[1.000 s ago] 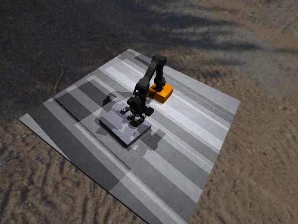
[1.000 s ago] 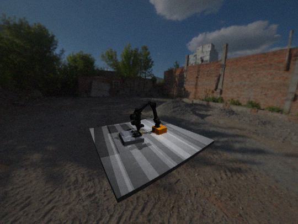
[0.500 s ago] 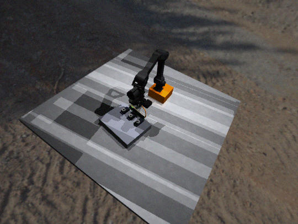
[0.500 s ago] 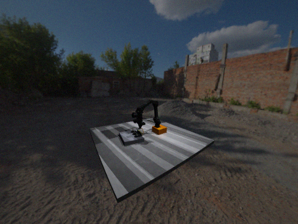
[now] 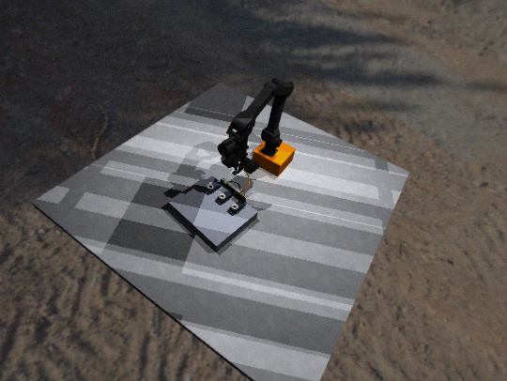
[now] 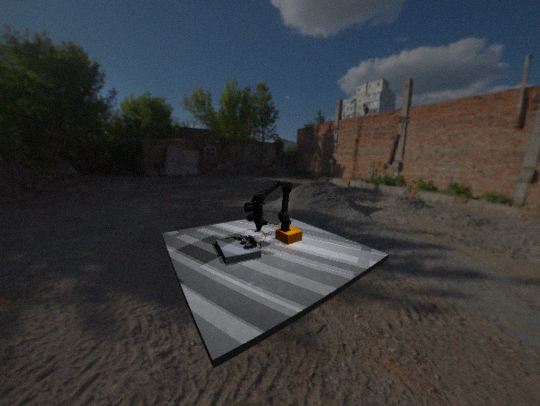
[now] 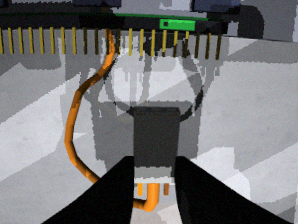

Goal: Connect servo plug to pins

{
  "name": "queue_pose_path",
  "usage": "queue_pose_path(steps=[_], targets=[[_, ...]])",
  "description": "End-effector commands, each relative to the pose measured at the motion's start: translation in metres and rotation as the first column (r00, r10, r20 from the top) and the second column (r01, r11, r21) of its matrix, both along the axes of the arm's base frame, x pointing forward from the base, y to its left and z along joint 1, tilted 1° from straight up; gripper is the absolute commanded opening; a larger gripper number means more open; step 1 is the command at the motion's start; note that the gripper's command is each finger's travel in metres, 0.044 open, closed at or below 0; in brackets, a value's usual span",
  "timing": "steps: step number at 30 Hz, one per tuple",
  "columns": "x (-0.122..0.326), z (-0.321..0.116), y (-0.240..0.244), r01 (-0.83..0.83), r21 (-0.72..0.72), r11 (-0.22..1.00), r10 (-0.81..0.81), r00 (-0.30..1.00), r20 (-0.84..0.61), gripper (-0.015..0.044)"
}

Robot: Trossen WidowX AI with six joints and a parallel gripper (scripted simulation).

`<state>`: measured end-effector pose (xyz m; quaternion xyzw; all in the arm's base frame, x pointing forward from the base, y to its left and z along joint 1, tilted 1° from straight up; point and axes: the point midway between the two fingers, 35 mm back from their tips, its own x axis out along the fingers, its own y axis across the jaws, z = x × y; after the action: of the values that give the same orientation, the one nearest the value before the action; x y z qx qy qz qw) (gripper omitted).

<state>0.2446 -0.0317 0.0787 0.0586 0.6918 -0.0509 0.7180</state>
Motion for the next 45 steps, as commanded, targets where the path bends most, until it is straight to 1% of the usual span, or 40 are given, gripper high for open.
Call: queue_pose_path(steps=[1,7,15,22,31,45], targets=[[-0.020,-0.005,-0.007,0.015,-0.002,1.000,-0.015,1.000,0.005,0.0000],[-0.022,-0.012,-0.008,0.018,-0.002,1.000,-0.018,1.000,0.004,0.0000],[-0.021,-0.046,-0.008,0.018,-0.002,1.000,-0.018,1.000,0.004,0.0000],[-0.017,-0.046,-0.008,0.018,-0.002,1.000,-0.018,1.000,0.004,0.0000],[0.011,-0.043,-0.016,0.018,-0.003,1.000,-0.018,1.000,0.007,0.0000],[0.017,-0.042,-0.015,0.018,-0.002,1.000,-0.018,1.000,0.007,0.0000]])
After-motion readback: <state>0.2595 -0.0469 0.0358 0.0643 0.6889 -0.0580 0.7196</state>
